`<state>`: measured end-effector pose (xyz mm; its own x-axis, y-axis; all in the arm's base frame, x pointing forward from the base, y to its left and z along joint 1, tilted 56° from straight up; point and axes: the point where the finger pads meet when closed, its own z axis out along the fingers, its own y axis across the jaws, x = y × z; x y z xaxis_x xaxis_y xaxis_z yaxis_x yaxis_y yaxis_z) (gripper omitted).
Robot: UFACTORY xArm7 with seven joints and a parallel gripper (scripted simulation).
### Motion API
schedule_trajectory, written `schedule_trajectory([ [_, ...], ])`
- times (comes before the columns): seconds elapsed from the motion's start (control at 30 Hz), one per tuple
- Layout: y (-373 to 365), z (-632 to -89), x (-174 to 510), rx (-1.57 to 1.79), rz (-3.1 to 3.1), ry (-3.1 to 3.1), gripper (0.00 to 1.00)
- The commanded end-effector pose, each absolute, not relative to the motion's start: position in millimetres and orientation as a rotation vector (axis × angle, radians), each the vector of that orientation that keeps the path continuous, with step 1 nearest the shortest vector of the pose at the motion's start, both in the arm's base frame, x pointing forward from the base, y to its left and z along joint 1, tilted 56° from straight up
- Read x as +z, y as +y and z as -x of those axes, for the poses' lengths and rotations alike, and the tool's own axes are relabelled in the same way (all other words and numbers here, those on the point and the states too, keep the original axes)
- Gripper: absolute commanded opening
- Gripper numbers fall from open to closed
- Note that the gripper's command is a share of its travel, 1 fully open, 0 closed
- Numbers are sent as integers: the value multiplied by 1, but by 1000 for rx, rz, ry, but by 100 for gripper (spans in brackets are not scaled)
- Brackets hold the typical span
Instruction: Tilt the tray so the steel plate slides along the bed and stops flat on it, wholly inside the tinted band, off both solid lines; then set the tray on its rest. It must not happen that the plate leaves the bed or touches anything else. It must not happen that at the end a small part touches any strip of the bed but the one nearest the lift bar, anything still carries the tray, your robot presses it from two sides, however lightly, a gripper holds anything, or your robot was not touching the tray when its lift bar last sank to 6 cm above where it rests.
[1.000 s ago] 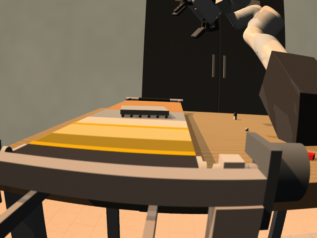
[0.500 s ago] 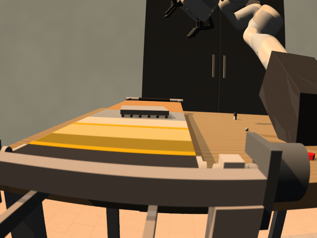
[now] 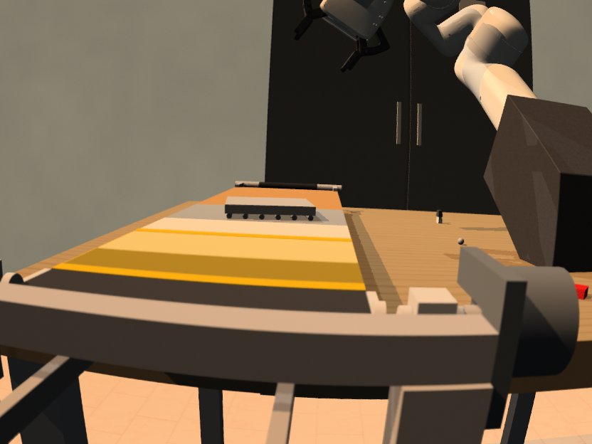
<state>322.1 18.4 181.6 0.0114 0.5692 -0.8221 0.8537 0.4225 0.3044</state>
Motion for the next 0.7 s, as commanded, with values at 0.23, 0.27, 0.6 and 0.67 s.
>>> schedule_trajectory([
  [0.23,2,-336,200,-305,-1431,1529,100],
  [0.27,1,-337,201,-302,-1440,1521,100],
  [0.6,-10,-343,211,-277,-1531,1431,100],
  [0.67,-11,-344,212,-274,-1540,1422,100],
])
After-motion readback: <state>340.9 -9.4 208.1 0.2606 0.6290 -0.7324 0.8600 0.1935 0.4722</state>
